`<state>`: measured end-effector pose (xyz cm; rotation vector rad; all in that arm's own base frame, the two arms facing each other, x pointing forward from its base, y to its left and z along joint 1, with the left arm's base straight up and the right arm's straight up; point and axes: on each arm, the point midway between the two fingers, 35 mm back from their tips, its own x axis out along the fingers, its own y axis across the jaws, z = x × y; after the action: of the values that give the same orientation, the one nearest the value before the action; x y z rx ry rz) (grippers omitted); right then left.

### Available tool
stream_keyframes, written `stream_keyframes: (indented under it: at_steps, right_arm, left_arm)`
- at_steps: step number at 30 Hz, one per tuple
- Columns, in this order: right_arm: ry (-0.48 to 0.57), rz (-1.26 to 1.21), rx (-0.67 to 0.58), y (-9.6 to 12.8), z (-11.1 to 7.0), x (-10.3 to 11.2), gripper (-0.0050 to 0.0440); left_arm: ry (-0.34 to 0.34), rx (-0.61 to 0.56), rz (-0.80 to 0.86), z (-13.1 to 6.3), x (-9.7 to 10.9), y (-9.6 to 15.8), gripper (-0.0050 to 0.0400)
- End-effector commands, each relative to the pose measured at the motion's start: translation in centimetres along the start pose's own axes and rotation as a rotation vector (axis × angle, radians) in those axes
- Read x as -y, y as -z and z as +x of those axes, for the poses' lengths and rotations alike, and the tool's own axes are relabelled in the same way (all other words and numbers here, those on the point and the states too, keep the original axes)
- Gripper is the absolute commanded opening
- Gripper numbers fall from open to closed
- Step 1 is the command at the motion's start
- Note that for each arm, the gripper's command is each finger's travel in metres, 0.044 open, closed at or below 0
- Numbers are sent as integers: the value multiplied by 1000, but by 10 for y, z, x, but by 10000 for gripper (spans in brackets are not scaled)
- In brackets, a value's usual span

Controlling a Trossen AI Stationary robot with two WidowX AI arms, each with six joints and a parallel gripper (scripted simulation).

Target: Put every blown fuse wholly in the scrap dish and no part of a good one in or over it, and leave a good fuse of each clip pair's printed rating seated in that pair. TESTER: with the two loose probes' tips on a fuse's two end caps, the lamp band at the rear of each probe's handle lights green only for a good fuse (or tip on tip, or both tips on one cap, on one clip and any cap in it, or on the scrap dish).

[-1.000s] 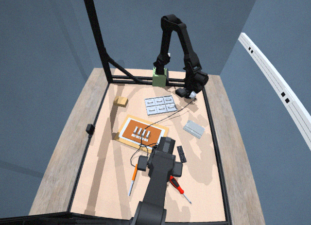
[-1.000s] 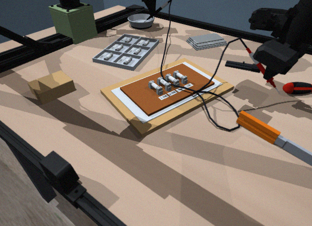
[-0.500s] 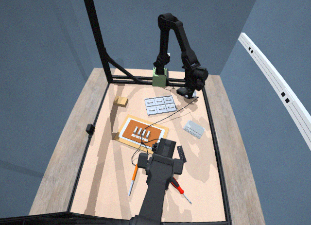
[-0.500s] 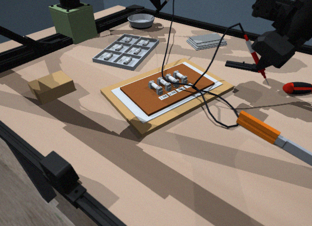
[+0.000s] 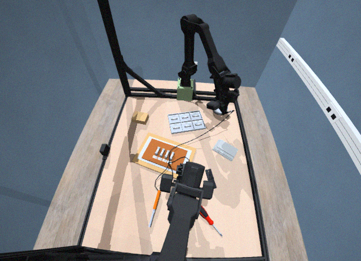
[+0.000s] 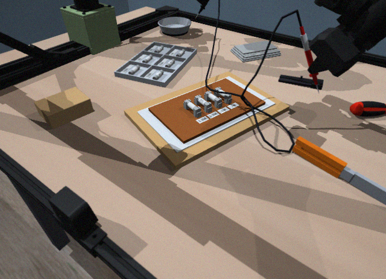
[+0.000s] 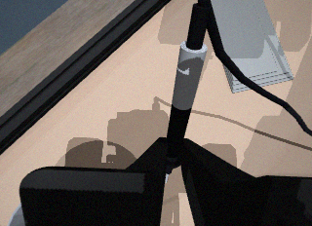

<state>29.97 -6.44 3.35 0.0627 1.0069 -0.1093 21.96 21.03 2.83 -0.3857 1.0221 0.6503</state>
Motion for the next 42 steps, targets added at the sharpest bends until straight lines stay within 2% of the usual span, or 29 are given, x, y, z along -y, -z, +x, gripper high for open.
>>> stream_keyframes:
  at_steps: [1,31,42]
  right_arm:
    - [2,5,69,-11,-6,1,-50]
    - [0,5,423,-53,-9,1,-50]
    - [3,1,502,-66,-13,1,-50]
  left_arm:
    - [0,54,-5,-5,-1,-7,-50]
    - [0,391,-5,-15,-1,-49,-50]
    - [0,496,-5,-18,-1,-62,-50]
